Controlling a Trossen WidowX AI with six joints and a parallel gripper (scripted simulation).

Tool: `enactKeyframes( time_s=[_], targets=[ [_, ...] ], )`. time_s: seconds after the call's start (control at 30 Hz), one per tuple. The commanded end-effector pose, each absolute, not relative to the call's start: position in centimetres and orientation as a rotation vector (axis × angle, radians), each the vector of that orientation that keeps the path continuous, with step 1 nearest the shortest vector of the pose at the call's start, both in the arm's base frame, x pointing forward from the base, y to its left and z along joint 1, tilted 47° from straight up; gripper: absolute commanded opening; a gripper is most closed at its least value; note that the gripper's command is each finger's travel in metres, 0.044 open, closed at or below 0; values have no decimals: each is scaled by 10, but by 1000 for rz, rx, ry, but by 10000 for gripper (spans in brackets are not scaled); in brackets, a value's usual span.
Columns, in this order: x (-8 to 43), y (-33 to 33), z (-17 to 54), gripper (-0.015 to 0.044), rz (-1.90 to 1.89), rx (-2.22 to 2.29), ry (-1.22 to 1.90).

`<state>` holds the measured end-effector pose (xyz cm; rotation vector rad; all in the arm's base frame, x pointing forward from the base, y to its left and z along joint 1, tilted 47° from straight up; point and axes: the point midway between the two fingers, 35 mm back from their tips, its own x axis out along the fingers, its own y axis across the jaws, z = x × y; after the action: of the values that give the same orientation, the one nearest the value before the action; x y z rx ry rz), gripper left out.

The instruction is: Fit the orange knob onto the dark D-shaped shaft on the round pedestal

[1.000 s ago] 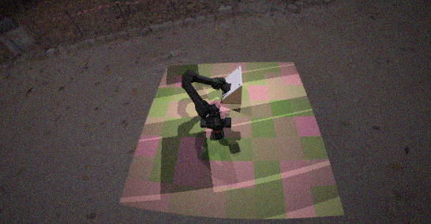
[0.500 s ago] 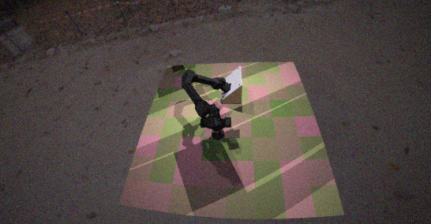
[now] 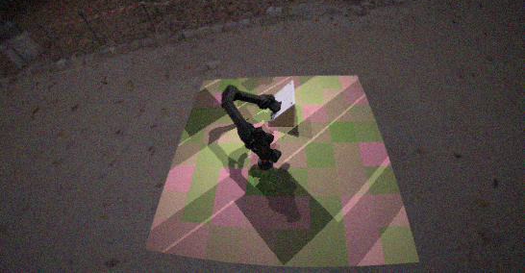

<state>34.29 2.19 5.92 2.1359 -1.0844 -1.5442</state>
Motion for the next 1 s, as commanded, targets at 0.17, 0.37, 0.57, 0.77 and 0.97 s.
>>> enactKeyframes(
  time_s=[0.17,0.37,0.57,0.77,0.97],
  targets=[
    [349,24,61,0,-1285,2536,-1789],
    [349,24,61,0,-997,2708,-2272],
    [348,24,63,0,-574,2788,-2774],
    [348,24,63,0,-52,2740,-3221],
    [347,23,64,0,679,2504,-3643]
  ],
)
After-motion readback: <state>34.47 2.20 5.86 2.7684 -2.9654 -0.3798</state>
